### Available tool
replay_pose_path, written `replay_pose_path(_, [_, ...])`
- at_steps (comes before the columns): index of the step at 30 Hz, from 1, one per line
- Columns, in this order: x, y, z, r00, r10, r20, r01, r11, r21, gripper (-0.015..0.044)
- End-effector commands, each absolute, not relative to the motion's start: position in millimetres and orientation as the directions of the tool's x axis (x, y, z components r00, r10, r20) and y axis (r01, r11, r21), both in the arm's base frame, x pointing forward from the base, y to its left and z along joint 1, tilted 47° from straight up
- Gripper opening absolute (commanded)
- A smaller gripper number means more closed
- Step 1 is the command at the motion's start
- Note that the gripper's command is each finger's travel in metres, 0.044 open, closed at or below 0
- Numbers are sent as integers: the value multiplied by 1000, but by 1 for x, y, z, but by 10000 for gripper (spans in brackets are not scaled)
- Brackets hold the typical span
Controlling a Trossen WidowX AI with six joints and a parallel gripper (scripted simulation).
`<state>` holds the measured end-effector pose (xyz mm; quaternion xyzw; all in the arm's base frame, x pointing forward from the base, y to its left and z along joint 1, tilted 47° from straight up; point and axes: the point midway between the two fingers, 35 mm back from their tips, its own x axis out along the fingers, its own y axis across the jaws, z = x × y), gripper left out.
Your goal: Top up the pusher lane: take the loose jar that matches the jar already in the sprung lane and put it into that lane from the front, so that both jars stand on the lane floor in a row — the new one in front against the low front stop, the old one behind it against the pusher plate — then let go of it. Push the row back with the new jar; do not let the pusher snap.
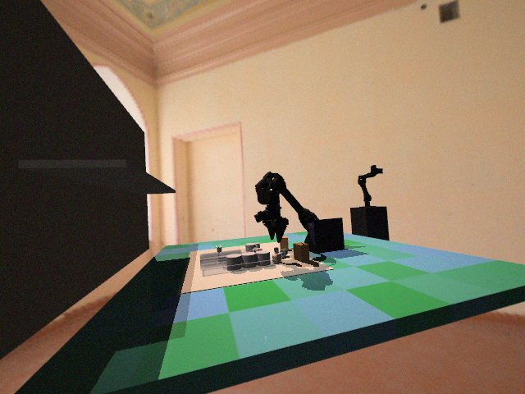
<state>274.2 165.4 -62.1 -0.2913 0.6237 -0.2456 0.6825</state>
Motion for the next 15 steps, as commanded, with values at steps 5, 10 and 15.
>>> replay_pose_path(5, [275,151,-76,94,-711,-697,-39,697,-716,440])
replay_pose_path(10, [275,147,-80,94,-711,-697,-39,697,-716,440])
replay_pose_path(15, [276,140,-86,94,-711,-697,-38,697,-717,440])
